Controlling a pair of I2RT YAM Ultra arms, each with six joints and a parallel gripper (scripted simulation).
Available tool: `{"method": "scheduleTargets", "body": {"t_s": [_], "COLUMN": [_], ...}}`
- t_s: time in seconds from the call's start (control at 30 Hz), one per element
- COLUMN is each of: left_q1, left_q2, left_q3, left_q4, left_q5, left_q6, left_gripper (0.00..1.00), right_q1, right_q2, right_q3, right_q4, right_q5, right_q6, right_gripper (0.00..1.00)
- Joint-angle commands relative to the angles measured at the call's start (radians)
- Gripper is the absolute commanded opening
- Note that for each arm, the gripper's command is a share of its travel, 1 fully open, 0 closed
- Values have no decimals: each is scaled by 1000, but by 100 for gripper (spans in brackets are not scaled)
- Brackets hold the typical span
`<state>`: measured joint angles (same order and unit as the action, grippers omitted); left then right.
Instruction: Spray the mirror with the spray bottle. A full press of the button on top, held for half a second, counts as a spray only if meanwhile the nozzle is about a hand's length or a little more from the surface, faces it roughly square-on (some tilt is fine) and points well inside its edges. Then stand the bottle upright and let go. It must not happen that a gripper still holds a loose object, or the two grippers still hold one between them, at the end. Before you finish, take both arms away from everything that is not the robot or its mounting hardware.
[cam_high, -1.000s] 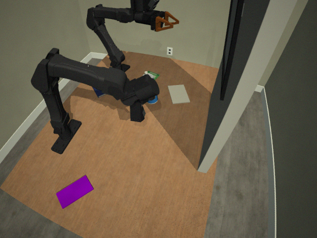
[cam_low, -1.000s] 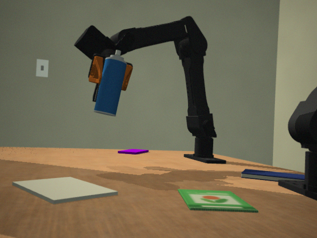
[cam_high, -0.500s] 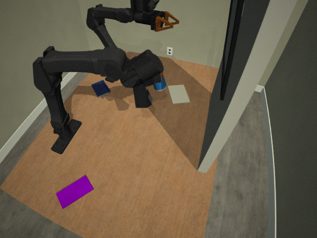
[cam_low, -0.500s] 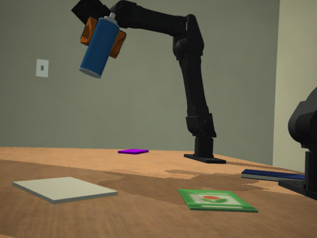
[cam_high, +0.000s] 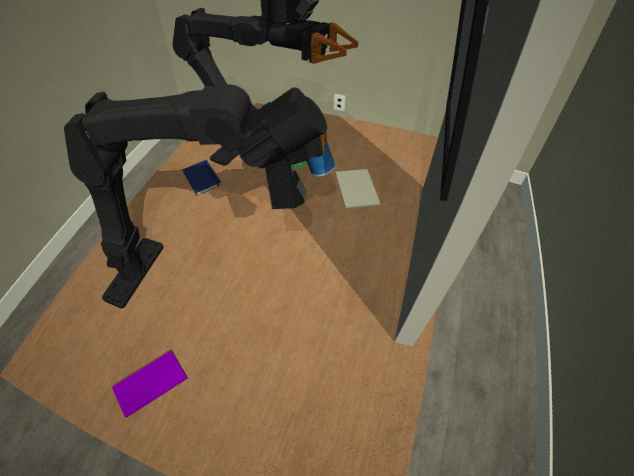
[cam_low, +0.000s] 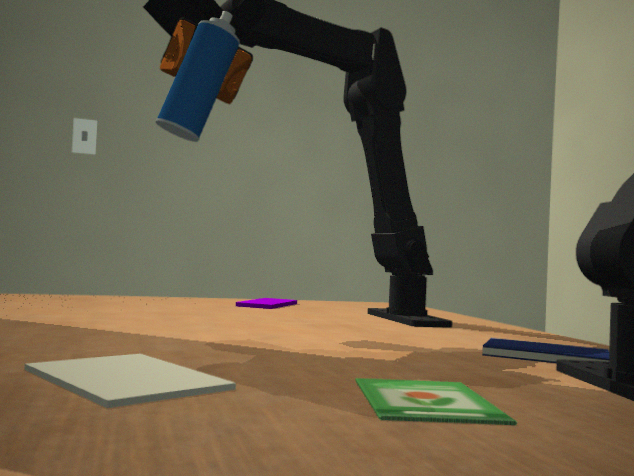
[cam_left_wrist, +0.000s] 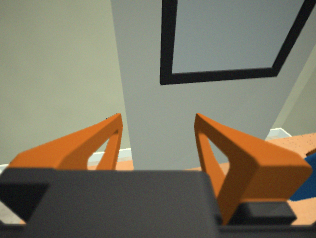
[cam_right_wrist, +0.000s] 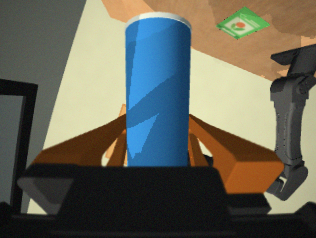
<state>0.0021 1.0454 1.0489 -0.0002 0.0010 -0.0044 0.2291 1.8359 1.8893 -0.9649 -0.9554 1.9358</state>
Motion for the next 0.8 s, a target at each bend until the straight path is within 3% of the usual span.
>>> {"method": "scheduleTargets", "body": {"t_s": [0.0,0.27,0.53,0.57,0.77], "left_q1": [-5,-5,-5,-5,-5], "left_q2": [-1,-1,-1,-1,-1], "left_q3": [34,34,34,34,34], "left_q4": [2,2,2,2,2], "left_q5": [-4,-4,-4,-4,-4], "left_q6": [4,4,4,4,4], "left_gripper": [64,64,64,0,0], "right_q1": [-6,-7,-7,-7,-8], "right_q2": [-42,12,-14,0,-4], "right_q3": [52,77,103,105,108], "right_q4": [26,-7,-23,-25,-24], "right_q5": [-20,-21,-21,-22,-22], "right_q6": [-7,3,5,7,10], "right_gripper": [0,0,0,0,0]}}
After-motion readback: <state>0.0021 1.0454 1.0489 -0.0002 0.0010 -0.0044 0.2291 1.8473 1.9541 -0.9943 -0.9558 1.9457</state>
